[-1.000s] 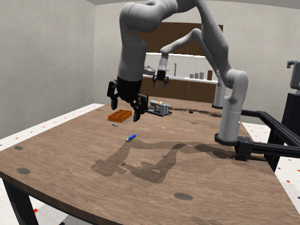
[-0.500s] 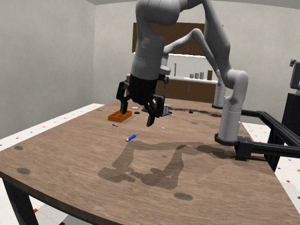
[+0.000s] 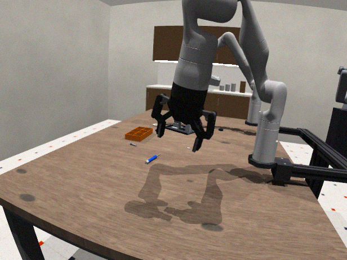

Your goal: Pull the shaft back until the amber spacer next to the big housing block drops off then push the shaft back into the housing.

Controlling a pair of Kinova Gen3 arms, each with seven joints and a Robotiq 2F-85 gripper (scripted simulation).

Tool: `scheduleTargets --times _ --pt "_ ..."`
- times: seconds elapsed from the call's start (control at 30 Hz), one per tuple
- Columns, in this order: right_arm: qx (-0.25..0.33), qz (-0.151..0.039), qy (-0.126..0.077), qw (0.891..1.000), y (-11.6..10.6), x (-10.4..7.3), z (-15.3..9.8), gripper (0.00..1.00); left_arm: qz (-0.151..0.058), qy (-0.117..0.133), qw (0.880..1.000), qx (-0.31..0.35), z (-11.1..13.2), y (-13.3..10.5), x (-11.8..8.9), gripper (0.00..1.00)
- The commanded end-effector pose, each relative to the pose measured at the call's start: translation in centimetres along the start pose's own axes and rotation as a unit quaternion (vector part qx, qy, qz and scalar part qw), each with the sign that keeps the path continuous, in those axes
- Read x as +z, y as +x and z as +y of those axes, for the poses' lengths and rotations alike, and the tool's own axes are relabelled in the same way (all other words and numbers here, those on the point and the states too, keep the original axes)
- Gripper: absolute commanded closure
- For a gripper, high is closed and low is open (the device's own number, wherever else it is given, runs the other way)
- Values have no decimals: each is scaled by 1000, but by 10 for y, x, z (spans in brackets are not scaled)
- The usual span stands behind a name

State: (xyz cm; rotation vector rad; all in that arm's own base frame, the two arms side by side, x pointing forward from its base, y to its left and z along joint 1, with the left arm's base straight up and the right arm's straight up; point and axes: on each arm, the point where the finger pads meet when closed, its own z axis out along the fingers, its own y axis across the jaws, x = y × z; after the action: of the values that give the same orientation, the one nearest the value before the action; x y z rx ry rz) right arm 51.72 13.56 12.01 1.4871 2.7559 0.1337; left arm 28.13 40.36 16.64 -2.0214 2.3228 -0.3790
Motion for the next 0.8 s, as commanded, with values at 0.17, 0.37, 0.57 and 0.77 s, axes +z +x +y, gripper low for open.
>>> scheduleTargets --times 0.17,0.37,0.57,0.77 --pt "-182 -5 27 983 68 14 -25 2 -17 -12 1000 -10 41 -11 -16 2" --pt "-258 -6 38 965 94 19 -38 2 -27 -22 999 -17 70 -16 -26 2" --pt "-277 -6 41 960 100 20 -42 2 -35 -31 999 -24 96 -19 -35 2" --pt "-280 -6 41 959 101 20 -42 2 -43 -41 998 -31 126 -20 -45 2"
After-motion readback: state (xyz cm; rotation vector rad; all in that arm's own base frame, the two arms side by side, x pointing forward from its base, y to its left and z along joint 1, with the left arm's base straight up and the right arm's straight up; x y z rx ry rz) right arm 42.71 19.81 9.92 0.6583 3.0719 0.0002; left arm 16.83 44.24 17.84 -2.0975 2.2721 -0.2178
